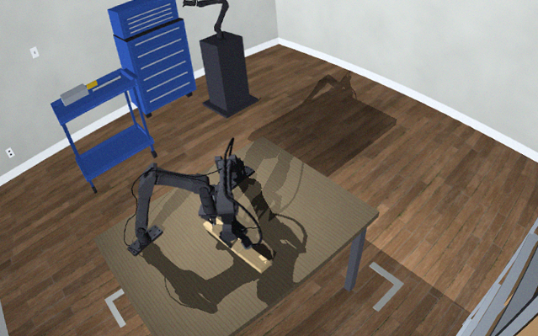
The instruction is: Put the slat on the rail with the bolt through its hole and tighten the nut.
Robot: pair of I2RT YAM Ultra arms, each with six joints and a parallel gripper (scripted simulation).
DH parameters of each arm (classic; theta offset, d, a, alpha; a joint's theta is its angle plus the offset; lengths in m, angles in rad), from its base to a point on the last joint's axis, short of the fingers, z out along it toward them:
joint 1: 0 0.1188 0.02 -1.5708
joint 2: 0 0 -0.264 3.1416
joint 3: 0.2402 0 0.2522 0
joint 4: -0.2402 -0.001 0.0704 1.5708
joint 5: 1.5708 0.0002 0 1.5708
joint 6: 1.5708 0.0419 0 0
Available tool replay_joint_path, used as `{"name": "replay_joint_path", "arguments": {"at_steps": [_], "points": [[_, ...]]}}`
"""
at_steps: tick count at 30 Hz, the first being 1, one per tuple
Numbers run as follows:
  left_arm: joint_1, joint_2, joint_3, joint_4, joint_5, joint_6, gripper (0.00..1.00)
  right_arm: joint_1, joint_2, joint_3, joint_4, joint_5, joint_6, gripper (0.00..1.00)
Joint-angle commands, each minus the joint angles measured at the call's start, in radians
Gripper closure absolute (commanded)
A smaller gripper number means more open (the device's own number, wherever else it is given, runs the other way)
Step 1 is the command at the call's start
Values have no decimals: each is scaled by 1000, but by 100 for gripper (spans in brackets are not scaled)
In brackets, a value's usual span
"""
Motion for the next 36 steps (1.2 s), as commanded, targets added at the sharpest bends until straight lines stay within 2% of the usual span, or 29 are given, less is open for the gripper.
{"name": "replay_joint_path", "arguments": {"at_steps": [1,20,32,34,36], "points": [[0,-9,4,1,0,0,28,0,-7,4,2,0,0,89],[0,-9,4,1,0,0,28,0,-7,4,1,0,7,89],[0,-9,4,1,0,0,28,-4,-7,4,2,-7,437,89],[0,-9,4,1,0,0,28,-4,-7,4,2,-7,437,89],[0,-9,4,1,0,0,28,-3,-7,4,2,-6,522,89]]}}
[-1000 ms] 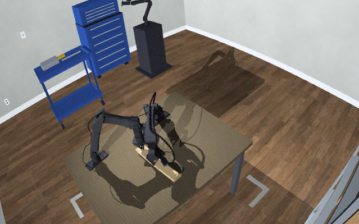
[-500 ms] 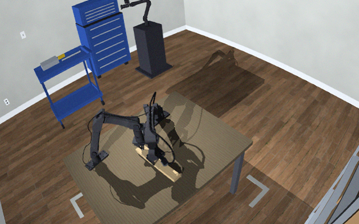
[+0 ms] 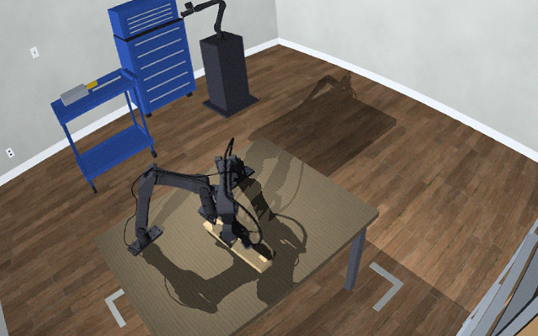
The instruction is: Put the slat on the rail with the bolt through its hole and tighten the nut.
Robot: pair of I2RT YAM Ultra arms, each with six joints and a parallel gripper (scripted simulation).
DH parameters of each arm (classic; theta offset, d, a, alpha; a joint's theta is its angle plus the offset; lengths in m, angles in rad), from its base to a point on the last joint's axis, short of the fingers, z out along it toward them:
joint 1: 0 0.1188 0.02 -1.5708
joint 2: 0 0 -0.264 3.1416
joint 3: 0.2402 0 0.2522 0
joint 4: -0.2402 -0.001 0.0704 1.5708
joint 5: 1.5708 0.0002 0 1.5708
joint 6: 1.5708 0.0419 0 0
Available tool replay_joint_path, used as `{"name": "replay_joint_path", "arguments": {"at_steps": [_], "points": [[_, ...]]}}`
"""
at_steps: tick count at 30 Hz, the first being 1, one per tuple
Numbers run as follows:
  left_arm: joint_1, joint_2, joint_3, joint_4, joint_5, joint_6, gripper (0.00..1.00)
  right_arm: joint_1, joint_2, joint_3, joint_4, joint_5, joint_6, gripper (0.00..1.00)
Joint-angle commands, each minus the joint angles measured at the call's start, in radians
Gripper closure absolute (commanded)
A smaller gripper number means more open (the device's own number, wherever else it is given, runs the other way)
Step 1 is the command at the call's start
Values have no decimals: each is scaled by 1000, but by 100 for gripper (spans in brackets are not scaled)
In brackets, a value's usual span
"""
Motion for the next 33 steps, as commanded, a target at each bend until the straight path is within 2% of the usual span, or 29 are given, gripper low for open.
{"name": "replay_joint_path", "arguments": {"at_steps": [1,3,7,12,13,15,16,33], "points": [[0,-9,4,1,0,0,28,-3,-7,4,3,-6,176,89],[0,-9,4,1,0,0,28,-2,-7,3,3,-5,211,89],[0,-9,4,1,0,0,28,0,-7,4,-1,0,83,89],[0,-9,4,1,0,0,28,0,-7,4,-1,-1,82,89],[0,-9,4,1,0,0,28,0,-7,4,1,0,91,78],[0,-9,4,1,0,0,28,0,-7,4,1,0,91,78],[0,-9,4,1,0,0,28,0,-7,4,1,0,91,66],[0,-9,4,1,0,0,28,0,-7,4,1,0,91,66]]}}
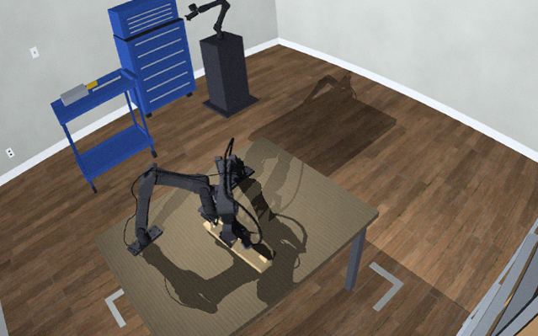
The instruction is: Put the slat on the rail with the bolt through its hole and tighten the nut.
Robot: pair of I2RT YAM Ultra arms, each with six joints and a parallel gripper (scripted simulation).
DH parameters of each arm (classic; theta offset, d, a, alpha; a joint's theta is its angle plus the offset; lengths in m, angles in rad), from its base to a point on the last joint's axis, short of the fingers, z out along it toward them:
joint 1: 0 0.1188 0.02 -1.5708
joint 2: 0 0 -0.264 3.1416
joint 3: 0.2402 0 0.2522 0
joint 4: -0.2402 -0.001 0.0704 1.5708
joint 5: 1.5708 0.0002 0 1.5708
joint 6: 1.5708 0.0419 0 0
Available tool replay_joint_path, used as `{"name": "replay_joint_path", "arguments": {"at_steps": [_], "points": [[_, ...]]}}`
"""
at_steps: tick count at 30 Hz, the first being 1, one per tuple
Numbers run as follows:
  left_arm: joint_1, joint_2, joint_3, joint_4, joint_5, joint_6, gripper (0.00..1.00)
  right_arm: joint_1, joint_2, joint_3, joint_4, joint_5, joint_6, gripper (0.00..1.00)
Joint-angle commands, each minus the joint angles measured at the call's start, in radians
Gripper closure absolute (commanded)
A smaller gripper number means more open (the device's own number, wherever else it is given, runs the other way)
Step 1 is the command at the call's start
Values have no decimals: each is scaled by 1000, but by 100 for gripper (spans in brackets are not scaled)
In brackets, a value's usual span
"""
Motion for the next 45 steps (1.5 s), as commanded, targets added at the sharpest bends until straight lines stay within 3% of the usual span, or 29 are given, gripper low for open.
{"name": "replay_joint_path", "arguments": {"at_steps": [1,27,29,45], "points": [[0,-9,4,1,0,0,28,0,-7,4,1,0,0,66],[0,-9,4,1,0,0,28,0,-7,4,1,0,0,66],[0,-9,4,1,0,0,28,0,-7,4,0,0,0,89],[0,-9,4,1,0,0,28,0,-7,4,1,0,0,89]]}}
